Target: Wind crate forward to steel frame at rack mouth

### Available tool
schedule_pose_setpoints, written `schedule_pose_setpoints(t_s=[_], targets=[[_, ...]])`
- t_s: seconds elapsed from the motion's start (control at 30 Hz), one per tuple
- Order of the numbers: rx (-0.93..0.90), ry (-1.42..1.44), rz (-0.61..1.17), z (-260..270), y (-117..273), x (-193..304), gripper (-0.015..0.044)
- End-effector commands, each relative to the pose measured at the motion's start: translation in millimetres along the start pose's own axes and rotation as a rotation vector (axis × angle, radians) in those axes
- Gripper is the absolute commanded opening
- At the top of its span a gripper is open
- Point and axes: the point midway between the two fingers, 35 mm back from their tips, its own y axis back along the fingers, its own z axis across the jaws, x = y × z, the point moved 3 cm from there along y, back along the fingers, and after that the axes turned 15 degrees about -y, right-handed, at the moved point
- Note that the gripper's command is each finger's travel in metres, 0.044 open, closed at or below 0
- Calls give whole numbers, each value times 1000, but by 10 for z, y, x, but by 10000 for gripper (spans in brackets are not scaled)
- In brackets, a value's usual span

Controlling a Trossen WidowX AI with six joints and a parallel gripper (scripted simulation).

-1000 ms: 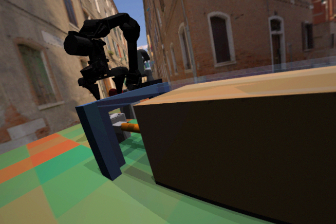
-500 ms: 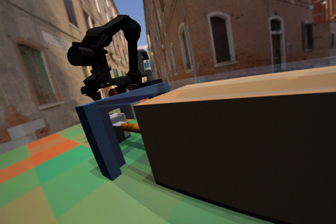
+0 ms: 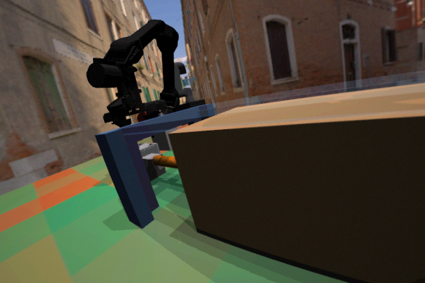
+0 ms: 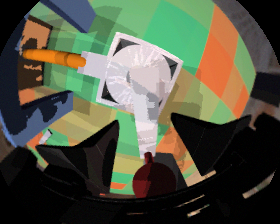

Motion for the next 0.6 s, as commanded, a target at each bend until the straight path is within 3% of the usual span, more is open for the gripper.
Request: schedule_pose_setpoints(t_s=[0.0, 0.17, 0.53, 0.57], targets=[[-1, 0, 0, 0, 3, -1, 256], [-1, 0, 0, 0, 3, -1, 125], [-1, 0, 0, 0, 3, -1, 52], [-1, 0, 0, 0, 3, -1, 25]])
